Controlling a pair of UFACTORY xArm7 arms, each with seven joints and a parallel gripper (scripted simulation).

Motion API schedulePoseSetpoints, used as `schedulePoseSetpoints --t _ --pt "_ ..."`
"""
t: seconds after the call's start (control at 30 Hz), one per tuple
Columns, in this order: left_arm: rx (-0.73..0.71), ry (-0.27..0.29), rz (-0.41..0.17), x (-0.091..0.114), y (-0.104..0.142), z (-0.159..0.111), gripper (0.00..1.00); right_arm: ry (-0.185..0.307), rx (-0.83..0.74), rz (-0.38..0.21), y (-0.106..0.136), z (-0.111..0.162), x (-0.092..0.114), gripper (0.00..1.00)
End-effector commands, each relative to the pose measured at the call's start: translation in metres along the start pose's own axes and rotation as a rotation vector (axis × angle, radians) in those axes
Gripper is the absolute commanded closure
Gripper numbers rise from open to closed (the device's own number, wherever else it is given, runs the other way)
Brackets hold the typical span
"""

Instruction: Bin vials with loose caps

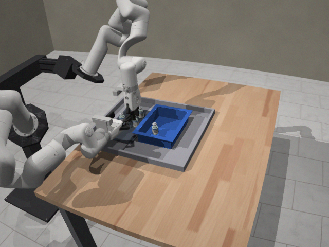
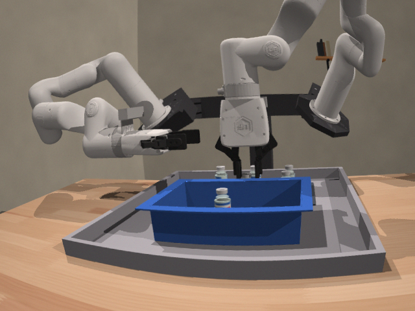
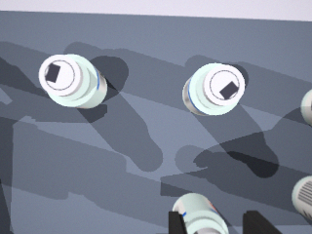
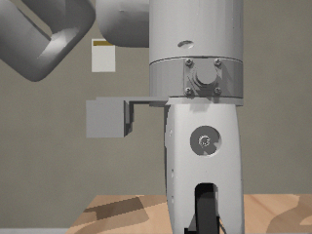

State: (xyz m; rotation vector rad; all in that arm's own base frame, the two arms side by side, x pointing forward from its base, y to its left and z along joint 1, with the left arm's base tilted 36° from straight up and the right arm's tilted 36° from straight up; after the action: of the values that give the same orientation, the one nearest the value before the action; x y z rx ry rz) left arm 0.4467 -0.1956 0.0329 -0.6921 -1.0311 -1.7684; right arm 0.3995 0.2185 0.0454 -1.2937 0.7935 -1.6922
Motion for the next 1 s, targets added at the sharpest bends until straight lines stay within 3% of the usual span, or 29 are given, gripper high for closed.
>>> schedulePoseSetpoints --t 0.0,0.97 --pt "-0.001 -0.004 -0.003 0.002 0.0008 -0.0016 0.62 -0.002 0.003 0.002 -0.0022 -0.0003 -0.0005 0.0" --pt "-0.001 -0.004 -0.003 0.0017 0.0011 -0.0014 0.66 -0.002 0.003 0.002 -0.0019 -0.0007 -0.001 0.0"
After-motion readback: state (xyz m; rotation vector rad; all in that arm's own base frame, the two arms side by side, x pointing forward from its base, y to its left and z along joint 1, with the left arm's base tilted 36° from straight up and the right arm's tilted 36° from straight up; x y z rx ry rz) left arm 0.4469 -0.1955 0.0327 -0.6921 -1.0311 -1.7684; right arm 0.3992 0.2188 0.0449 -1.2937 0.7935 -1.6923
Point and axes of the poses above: on each arm, the point where the finger pads meet when closed, its own x axis back along the fingers, its own z axis across the jaws, y = z × x, the point moved 3 cm from there along x, back along the fingers, and after that the axes turned 10 degrees about -x, right-handed, at the moved point
